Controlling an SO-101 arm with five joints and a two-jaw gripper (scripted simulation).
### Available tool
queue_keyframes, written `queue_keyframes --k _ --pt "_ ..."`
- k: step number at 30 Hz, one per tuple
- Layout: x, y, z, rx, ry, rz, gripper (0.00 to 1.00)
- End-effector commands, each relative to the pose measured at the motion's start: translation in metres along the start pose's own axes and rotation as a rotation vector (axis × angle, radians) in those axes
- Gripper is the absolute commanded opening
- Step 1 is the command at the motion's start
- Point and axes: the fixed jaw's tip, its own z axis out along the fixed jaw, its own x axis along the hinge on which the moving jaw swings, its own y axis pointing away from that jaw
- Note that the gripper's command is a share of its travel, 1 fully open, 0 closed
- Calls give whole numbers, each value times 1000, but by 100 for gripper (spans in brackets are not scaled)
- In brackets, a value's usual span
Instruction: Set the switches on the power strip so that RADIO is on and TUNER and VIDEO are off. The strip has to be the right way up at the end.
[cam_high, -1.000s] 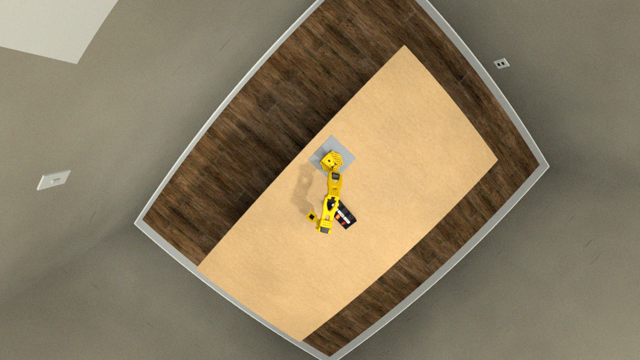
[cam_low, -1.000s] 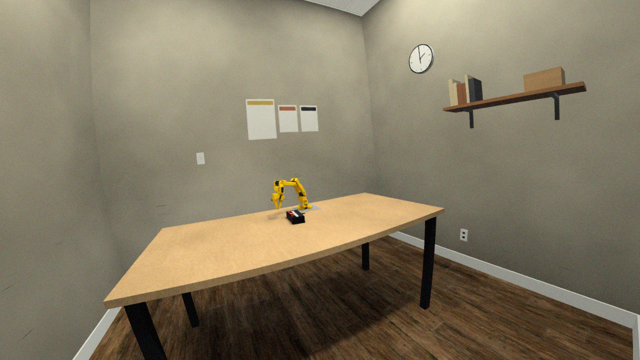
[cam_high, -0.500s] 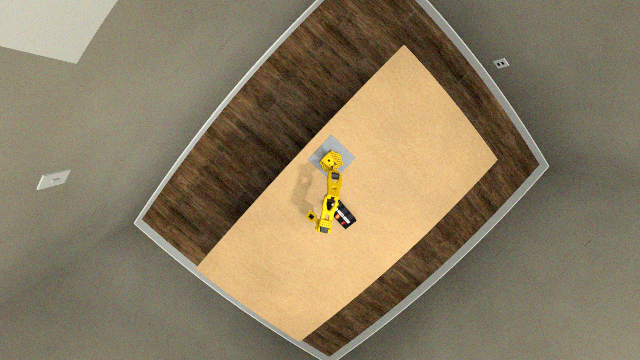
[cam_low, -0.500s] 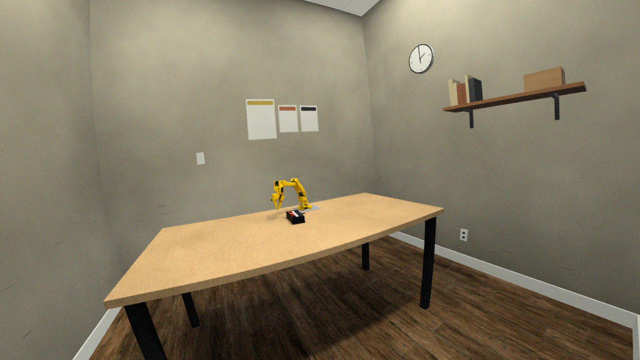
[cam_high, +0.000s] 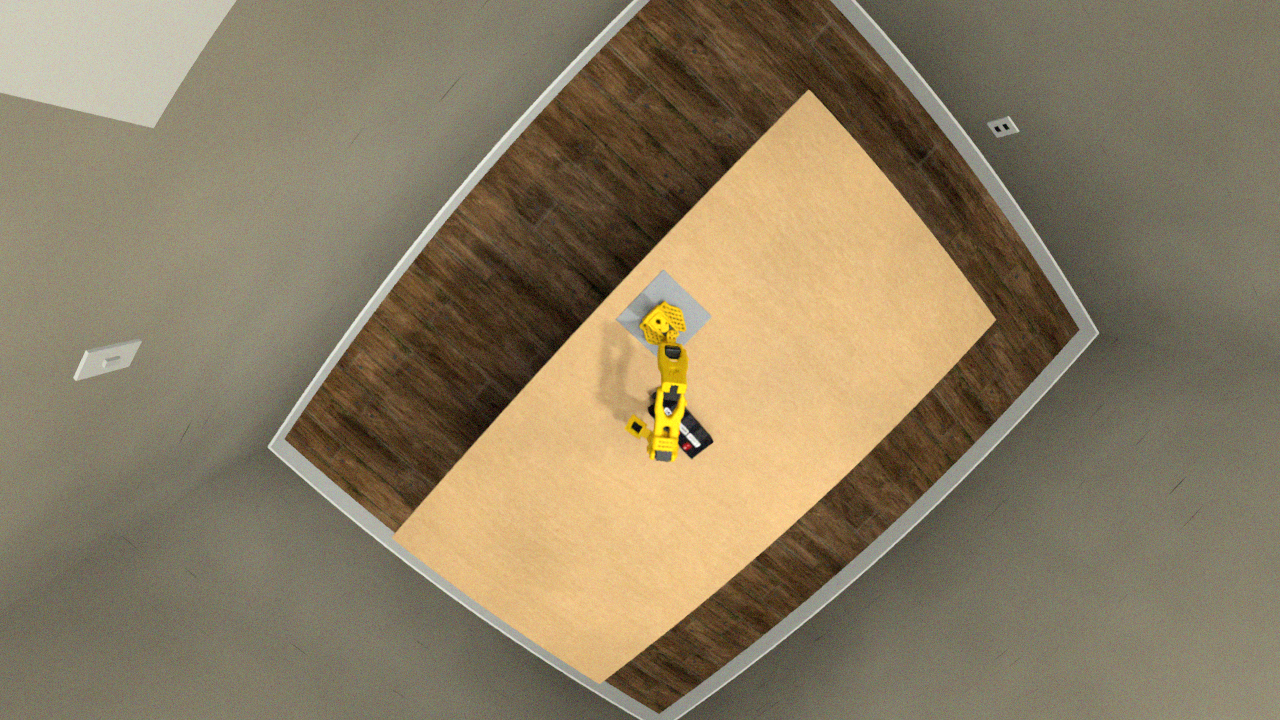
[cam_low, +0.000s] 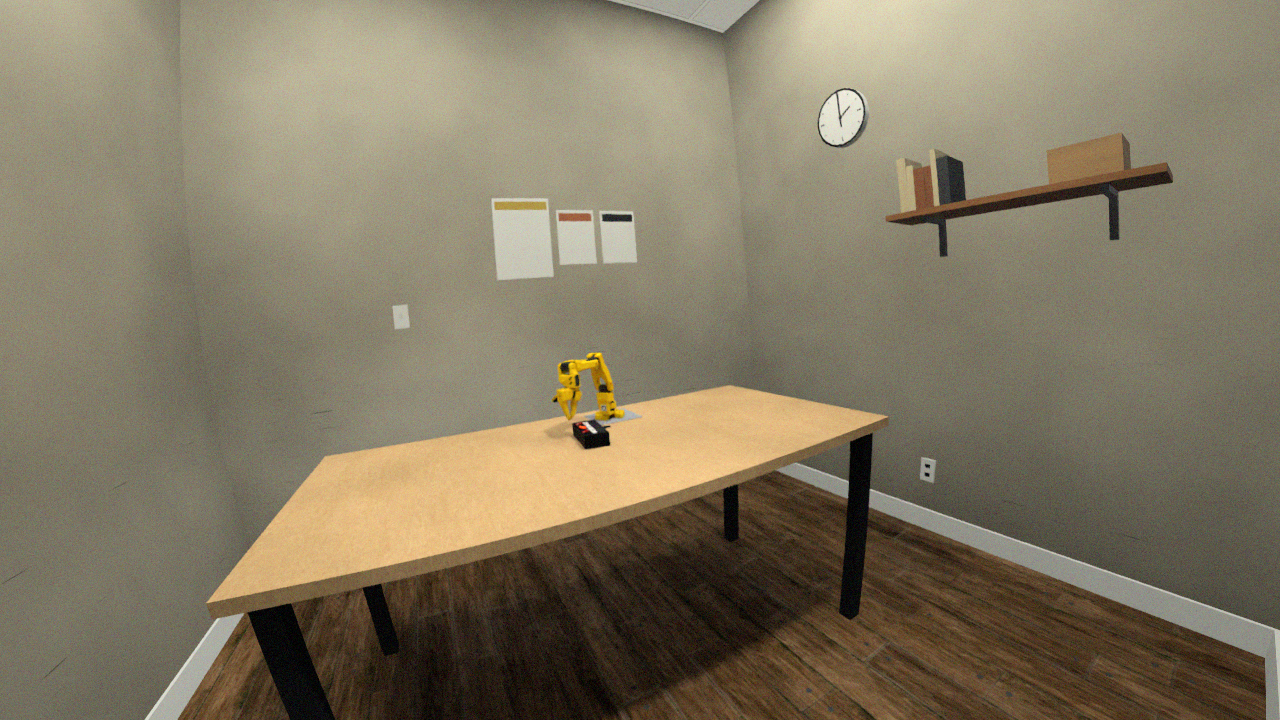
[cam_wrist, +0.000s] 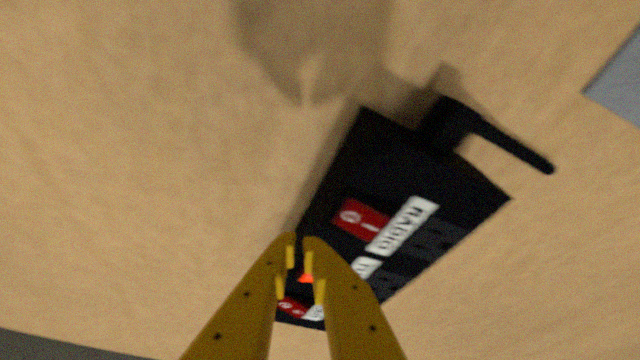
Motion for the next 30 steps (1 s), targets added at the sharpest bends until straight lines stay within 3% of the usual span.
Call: queue_keyframes --k 1,8,30 --pt "6 -16 -1 -10 5 -57 0" --pt "8 -29 1 7 -2 -92 0" --pt "9 -30 1 8 -2 -93 0"
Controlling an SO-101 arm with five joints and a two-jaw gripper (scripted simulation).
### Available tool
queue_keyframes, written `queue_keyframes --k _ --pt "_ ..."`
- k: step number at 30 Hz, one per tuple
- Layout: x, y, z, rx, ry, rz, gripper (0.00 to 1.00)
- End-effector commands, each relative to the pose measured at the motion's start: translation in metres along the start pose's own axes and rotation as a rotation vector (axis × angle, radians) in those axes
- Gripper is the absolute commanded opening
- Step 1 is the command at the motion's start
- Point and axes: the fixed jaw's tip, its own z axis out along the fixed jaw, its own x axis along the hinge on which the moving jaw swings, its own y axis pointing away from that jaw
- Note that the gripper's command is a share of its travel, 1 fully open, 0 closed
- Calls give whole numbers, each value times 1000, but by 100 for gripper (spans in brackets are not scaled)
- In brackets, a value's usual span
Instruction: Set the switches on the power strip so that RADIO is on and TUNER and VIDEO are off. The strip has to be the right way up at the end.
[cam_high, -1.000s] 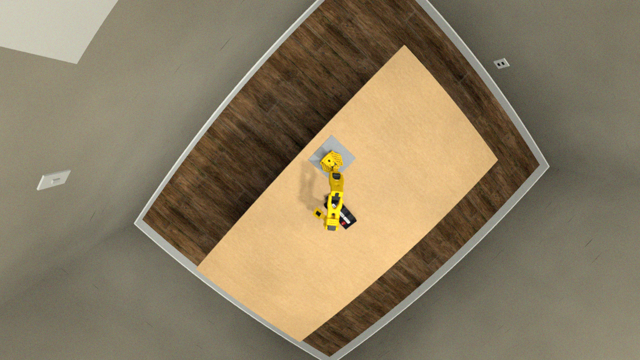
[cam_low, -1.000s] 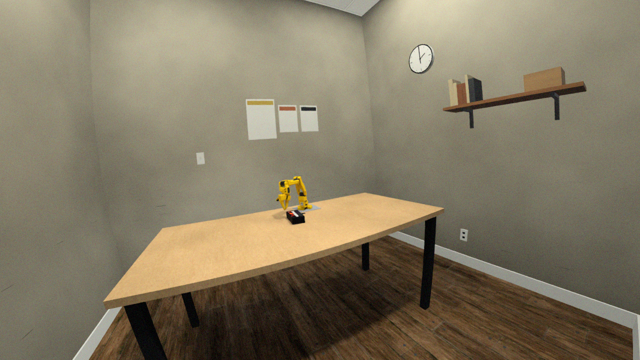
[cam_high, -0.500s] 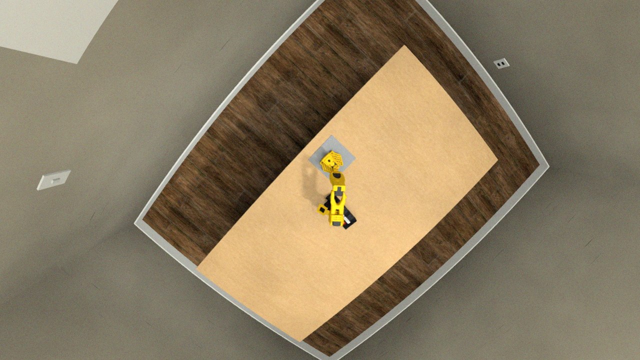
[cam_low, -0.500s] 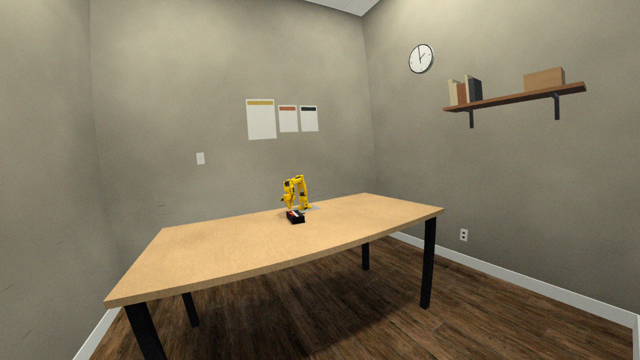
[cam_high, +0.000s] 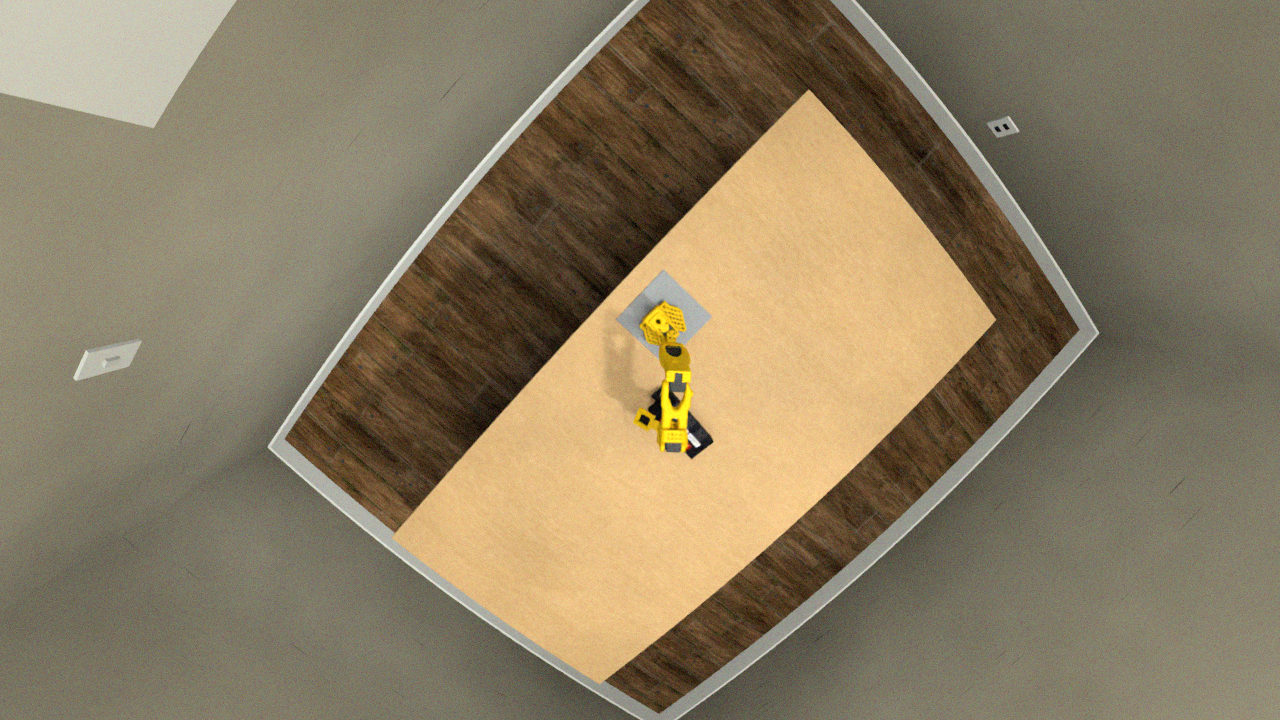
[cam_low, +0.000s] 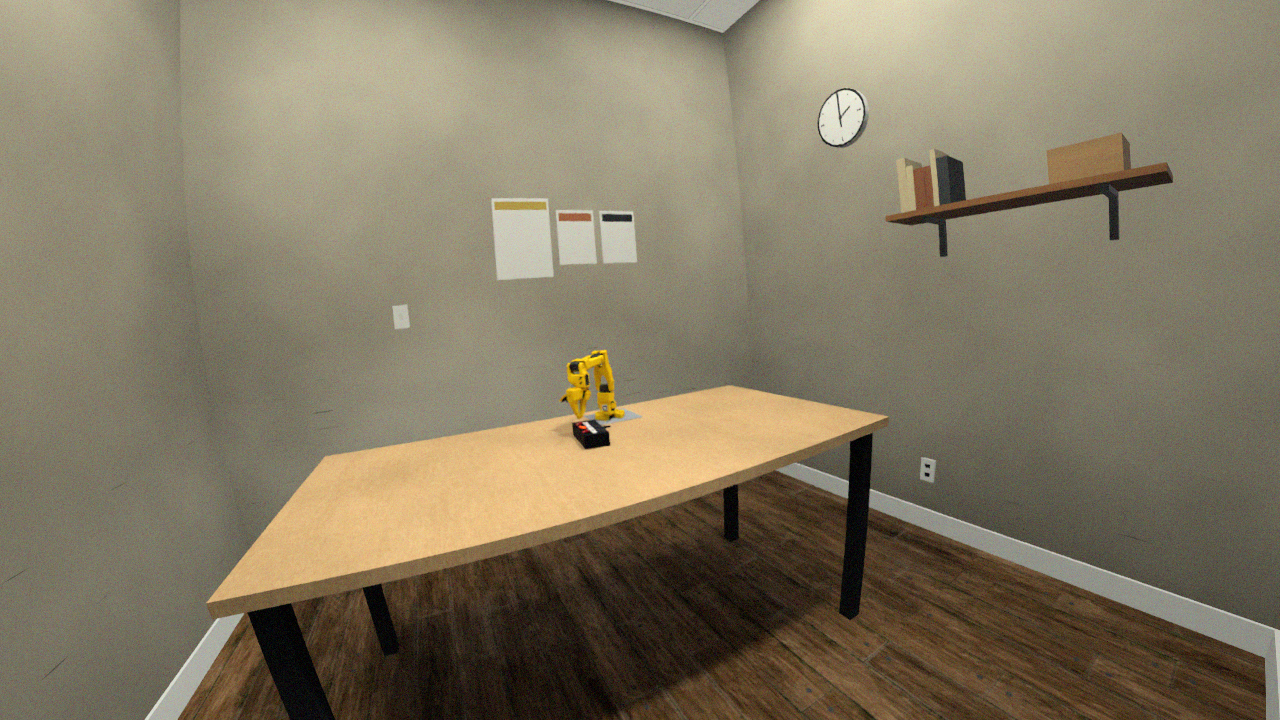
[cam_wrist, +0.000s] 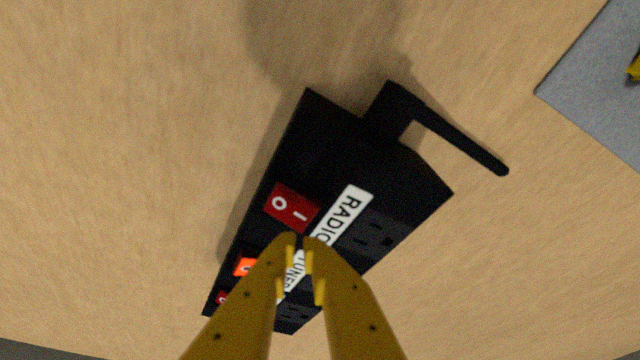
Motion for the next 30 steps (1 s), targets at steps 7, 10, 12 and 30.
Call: queue_keyframes --k 7,10,12,30 --pt "3 -2 -3 -14 6 -22 0" --pt "4 -3 -4 -14 6 -27 0" --pt "4 -3 -4 -14 6 -28 0" --pt "3 -5 -4 -14 6 -29 0"
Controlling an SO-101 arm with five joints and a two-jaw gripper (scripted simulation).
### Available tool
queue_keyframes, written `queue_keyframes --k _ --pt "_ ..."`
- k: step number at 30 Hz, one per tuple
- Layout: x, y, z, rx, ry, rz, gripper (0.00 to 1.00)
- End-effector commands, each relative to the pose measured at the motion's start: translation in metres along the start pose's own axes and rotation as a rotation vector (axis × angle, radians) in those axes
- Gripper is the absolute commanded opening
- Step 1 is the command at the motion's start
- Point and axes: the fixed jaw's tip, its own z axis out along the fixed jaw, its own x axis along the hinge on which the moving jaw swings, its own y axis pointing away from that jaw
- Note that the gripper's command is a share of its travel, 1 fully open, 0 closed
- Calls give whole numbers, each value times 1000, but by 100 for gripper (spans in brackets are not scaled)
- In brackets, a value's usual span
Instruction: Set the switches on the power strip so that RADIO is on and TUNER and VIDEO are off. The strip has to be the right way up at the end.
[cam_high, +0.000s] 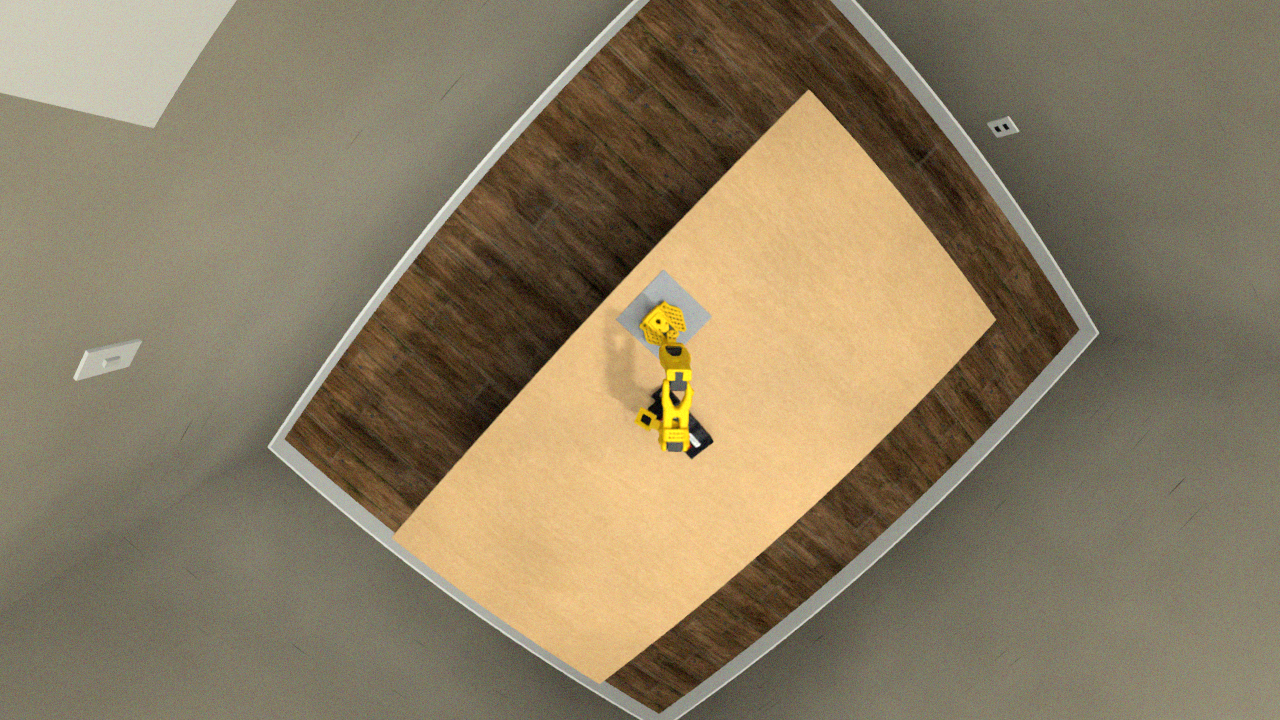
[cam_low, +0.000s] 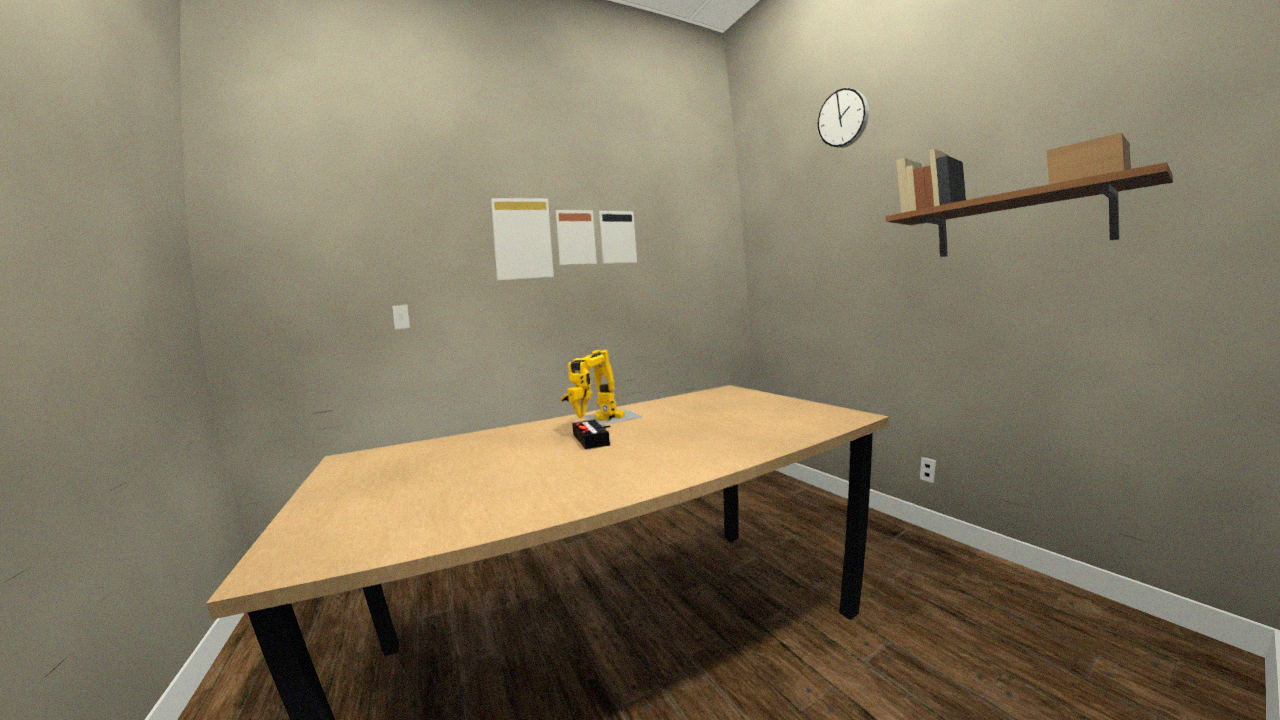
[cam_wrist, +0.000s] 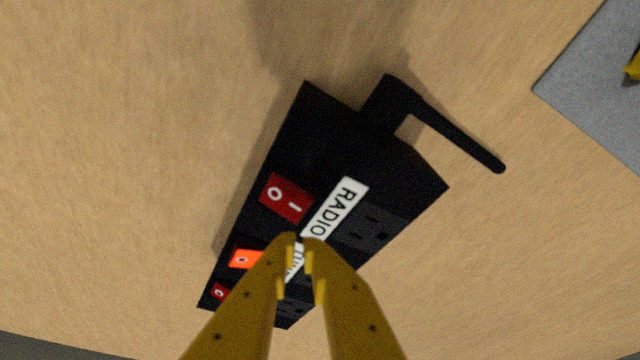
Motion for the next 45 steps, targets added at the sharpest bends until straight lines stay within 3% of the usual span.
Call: queue_keyframes --k 1,45 --pt "1 -2 -2 -5 3 -13 0" --pt "1 -1 7 -5 3 -13 0"
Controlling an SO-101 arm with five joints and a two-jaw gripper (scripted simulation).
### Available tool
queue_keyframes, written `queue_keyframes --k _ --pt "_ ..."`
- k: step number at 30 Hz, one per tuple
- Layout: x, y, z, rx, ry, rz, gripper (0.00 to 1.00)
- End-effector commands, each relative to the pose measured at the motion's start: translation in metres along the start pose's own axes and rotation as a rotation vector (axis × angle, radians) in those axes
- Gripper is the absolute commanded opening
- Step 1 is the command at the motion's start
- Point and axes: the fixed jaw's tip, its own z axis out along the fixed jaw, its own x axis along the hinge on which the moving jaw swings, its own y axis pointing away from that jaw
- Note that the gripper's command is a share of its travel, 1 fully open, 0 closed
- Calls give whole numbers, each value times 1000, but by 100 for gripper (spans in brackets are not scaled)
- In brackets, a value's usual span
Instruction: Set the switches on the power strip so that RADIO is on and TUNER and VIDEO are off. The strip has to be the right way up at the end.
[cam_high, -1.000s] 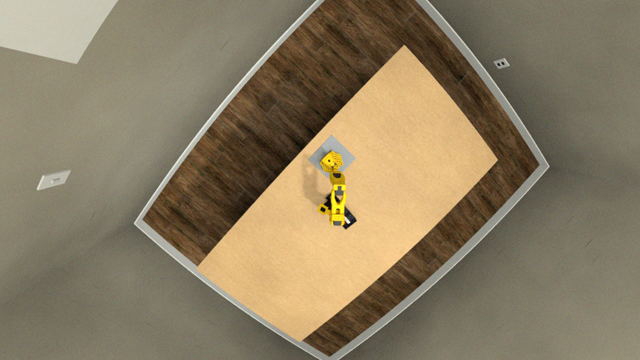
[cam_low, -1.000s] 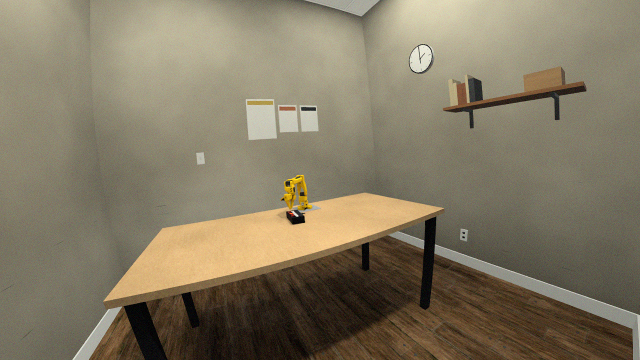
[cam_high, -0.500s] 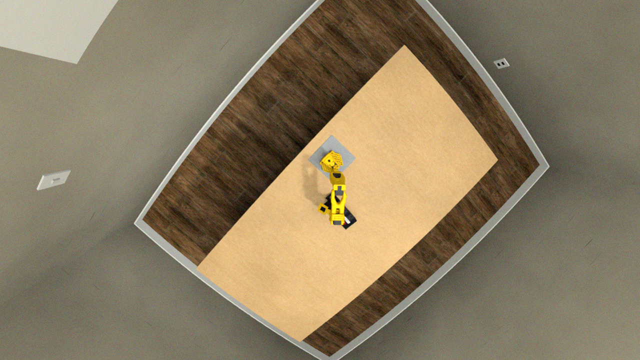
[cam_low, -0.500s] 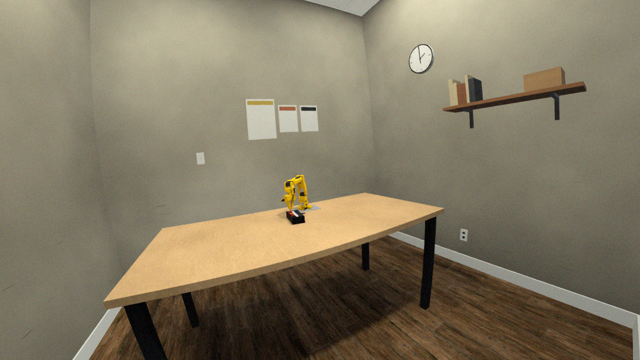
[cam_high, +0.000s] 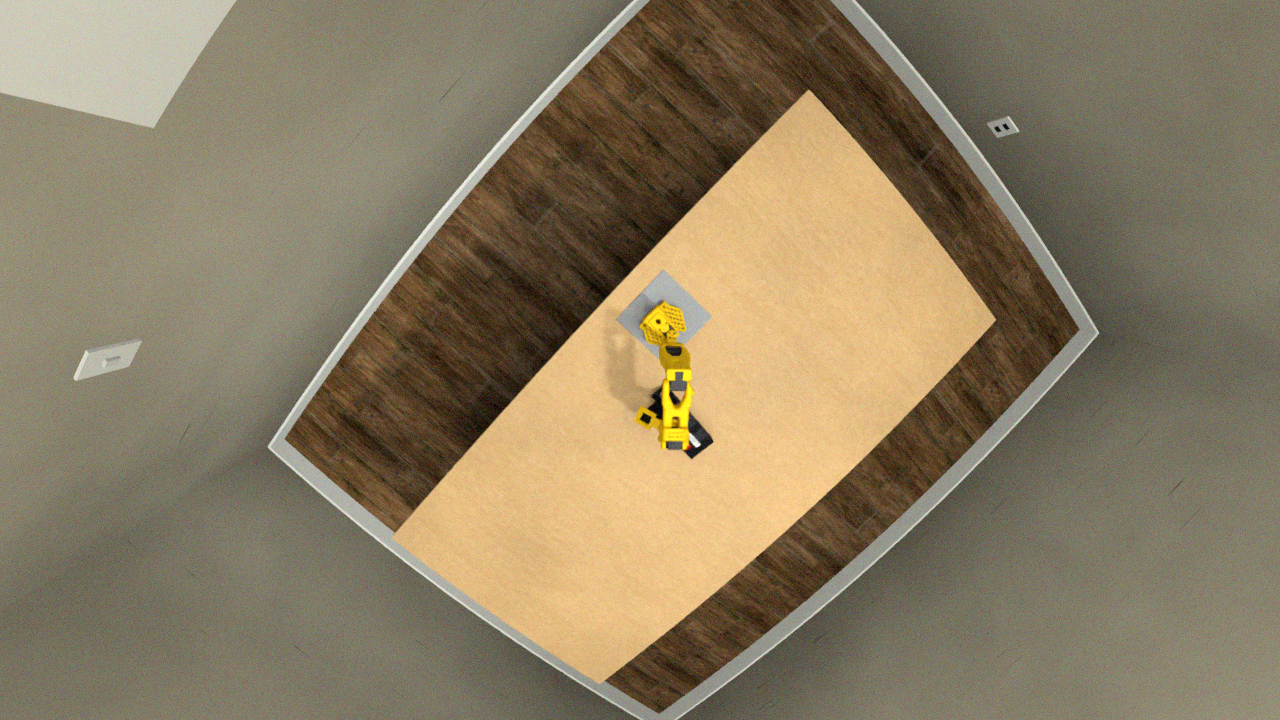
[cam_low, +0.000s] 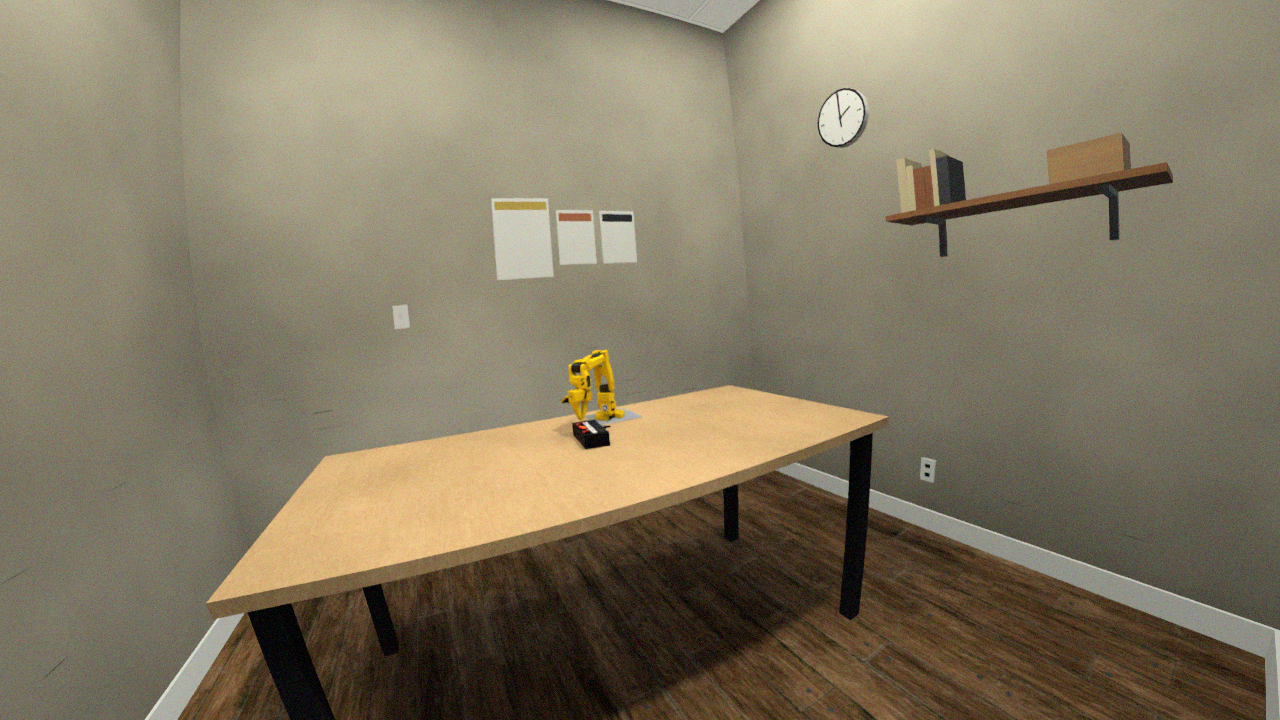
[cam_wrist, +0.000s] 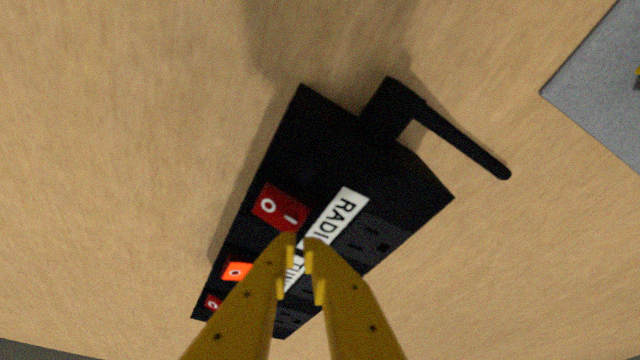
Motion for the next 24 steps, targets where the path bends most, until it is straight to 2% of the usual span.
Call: queue_keyframes --k 1,12,24 --pt "1 0 0 -9 4 -12 0" --pt "2 0 1 -9 4 -12 0" --pt "1 -2 10 -9 4 -12 0"
